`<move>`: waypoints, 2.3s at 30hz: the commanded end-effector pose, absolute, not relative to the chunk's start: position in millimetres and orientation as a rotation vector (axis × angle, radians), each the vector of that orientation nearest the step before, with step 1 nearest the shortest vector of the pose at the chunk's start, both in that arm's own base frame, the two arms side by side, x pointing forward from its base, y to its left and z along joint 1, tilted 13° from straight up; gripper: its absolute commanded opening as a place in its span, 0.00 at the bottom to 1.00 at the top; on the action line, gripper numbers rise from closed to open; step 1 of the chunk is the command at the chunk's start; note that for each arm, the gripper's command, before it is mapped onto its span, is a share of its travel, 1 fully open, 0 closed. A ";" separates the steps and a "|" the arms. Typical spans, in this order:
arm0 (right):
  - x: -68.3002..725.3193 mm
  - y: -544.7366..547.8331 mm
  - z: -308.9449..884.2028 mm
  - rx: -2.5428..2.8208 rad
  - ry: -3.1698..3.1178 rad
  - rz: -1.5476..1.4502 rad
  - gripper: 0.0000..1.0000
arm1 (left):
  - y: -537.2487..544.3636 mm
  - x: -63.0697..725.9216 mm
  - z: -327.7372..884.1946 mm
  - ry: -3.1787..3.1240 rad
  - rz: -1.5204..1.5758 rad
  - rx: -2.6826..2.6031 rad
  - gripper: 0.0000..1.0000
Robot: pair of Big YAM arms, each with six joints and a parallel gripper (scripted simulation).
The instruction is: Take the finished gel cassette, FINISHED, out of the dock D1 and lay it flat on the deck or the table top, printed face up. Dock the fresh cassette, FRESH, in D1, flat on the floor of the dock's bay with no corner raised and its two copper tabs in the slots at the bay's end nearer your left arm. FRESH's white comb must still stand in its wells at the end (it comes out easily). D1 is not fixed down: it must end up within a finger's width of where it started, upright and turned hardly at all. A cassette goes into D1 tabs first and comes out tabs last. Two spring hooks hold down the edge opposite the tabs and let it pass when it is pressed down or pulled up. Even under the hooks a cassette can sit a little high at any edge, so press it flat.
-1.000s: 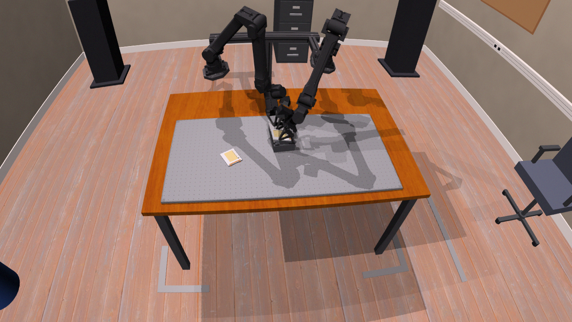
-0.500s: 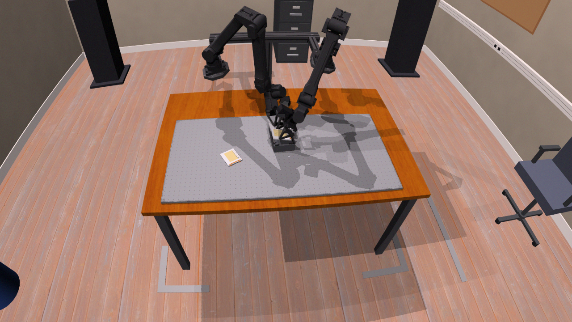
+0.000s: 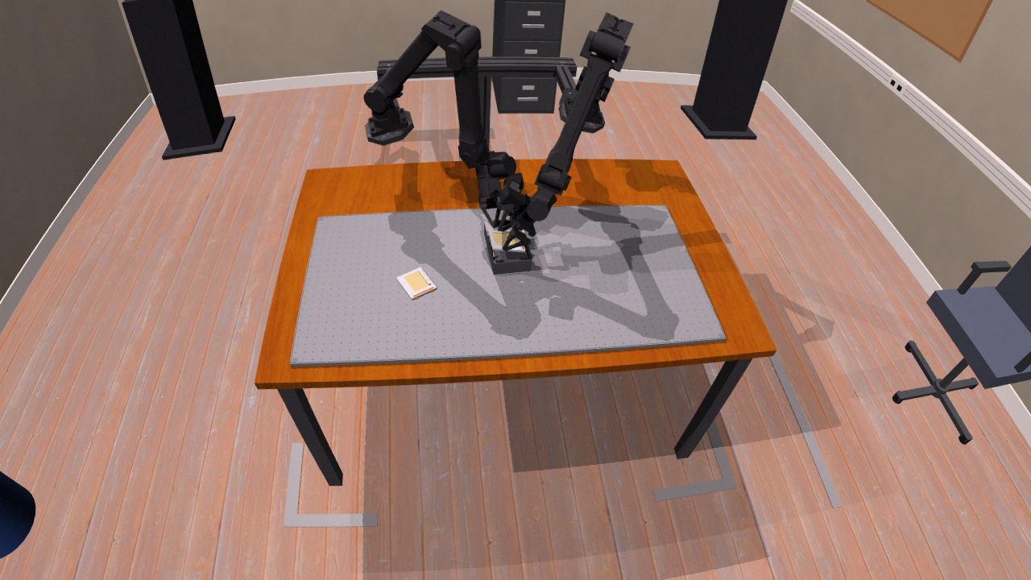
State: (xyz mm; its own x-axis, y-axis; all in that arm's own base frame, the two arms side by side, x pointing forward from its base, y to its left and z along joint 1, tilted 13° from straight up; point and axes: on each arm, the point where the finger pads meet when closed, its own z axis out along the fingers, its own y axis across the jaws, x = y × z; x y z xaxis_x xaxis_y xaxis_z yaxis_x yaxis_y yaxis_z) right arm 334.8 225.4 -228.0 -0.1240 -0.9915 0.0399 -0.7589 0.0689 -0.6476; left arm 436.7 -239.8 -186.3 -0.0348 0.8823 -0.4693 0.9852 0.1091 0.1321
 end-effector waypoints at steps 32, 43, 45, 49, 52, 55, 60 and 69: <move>306.8 184.3 -281.9 -1.864 2.017 -0.764 0.00 | -252.7 437.1 -165.5 1.942 -0.317 1.815 0.00; 306.8 184.3 -281.9 -1.864 2.017 -0.764 0.00 | -252.7 437.1 -165.5 1.942 -0.317 1.815 0.00; 306.8 184.3 -281.9 -1.864 2.017 -0.764 0.00 | -252.7 437.1 -165.5 1.942 -0.317 1.815 0.00; 306.8 184.3 -281.9 -1.864 2.017 -0.764 0.00 | -249.8 437.7 -168.3 1.950 -0.312 1.812 0.00; 306.8 184.3 -281.9 -1.864 2.017 -0.764 0.00 | -247.0 438.2 -171.1 1.950 -0.312 1.812 0.00; 306.8 184.3 -281.9 -1.864 2.017 -0.764 0.00 | -244.2 438.7 -173.9 1.950 -0.312 1.812 0.00; 306.8 184.3 -281.9 -1.864 2.017 -0.764 0.00 | -243.8 438.8 -174.3 1.950 -0.312 1.812 0.00; 311.4 191.0 -273.1 -1.736 1.938 -0.750 0.00 | -243.8 438.8 -174.3 1.950 -0.312 1.812 0.00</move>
State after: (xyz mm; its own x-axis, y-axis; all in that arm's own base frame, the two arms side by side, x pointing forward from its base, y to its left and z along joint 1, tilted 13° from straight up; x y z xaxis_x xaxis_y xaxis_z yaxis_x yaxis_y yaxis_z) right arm 334.1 224.7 -227.6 -0.1222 -0.9911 -0.0538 -0.6936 0.1240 -0.7096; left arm 436.5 -241.4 -177.9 -0.0358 0.8833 -0.4674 0.9848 0.1107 0.1338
